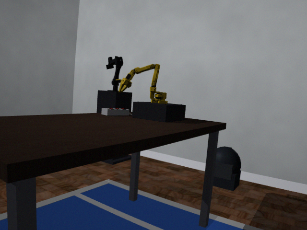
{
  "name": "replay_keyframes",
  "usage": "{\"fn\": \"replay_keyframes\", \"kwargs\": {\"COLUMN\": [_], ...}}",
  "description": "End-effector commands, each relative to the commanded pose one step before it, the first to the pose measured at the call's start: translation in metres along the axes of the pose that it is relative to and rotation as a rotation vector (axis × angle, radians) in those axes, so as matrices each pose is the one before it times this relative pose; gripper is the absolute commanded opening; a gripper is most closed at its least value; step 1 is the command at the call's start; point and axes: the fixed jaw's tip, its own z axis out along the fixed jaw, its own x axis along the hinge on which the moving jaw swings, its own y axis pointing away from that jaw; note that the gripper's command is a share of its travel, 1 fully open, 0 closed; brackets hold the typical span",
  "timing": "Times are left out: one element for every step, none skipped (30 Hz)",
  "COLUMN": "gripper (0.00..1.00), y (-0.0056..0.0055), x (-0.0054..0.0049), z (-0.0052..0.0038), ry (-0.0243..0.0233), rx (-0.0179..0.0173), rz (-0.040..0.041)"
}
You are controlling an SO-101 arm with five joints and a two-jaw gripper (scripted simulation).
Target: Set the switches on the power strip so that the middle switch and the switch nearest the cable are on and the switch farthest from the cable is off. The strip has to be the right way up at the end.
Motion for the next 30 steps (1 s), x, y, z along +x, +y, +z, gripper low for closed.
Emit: {"fn": "replay_keyframes", "kwargs": {"gripper": [0.00, 0.00, 0.00, 0.00, 0.00, 0.00, 0.00, 0.00, 0.00, 0.00, 0.00, 0.00, 0.00, 0.00, 0.00, 0.00, 0.00, 0.00, 0.00, 0.00, 0.00, 0.00, 0.00, 0.00, 0.00, 0.00, 0.00, 0.00, 0.00, 0.00], "y": [-0.00045, 0.00031, 0.00055, 0.00082, 0.00110, 0.00137, 0.00158, 0.00174, 0.00182, 0.00181, 0.00172, 0.00156, 0.00133, 0.00106, 0.00000, 0.00000, 0.00076, 0.00046, 0.00017, -0.00007, -0.00027, -0.00041, -0.00049, -0.00051, -0.00048, -0.00041, -0.00032, -0.00022, -0.00012, -0.00005], "x": [0.00642, 0.00059, 0.00107, 0.00164, 0.00228, 0.00294, 0.00361, 0.00426, 0.00487, 0.00542, 0.00588, 0.00623, 0.00646, 0.00657, 0.00000, 0.00000, 0.00654, 0.00638, 0.00610, 0.00571, 0.00522, 0.00466, 0.00406, 0.00342, 0.00277, 0.00213, 0.00154, 0.00100, 0.00055, 0.00022], "z": [0.003816, 0.000325, 0.000589, 0.000898, 0.001239, 0.001592, 0.001949, 0.002293, 0.002617, 0.002908, 0.003162, 0.003366, 0.003520, 0.003612, 0.000000, 0.000000, 0.003644, 0.003609, 0.003510, 0.003345, 0.003122, 0.002843, 0.002519, 0.002159, 0.001778, 0.001389, 0.001012, 0.000663, 0.000368, 0.000144], "ry": [0.02343, 0.00303, 0.00549, 0.00834, 0.01143, 0.01455, 0.01755, 0.02025, 0.02255, 0.02431, 0.02547, 0.02596, 0.02581, 0.02500, 0.00000, 0.00000, 0.02365, 0.02182, 0.01967, 0.01729, 0.01484, 0.01241, 0.01012, 0.00801, 0.00614, 0.00451, 0.00313, 0.00197, 0.00107, 0.00041], "rx": [0.00664, 0.00055, 0.00104, 0.00169, 0.00255, 0.00362, 0.00496, 0.00654, 0.00839, 0.01043, 0.01260, 0.01477, 0.01685, 0.01867, 0.00000, 0.00000, 0.02015, 0.02115, 0.02161, 0.02145, 0.02070, 0.01935, 0.01752, 0.01526, 0.01272, 0.01002, 0.00735, 0.00483, 0.00268, 0.00105], "rz": [-0.00008, 0.00184, 0.00332, 0.00505, 0.00691, 0.00881, 0.01066, 0.01237, 0.01388, 0.01516, 0.01615, 0.01686, 0.01726, 0.01736, 0.00000, 0.00000, 0.01718, 0.01671, 0.01599, 0.01503, 0.01385, 0.01248, 0.01096, 0.00933, 0.00764, 0.00594, 0.00431, 0.00282, 0.00156, 0.00062]}}
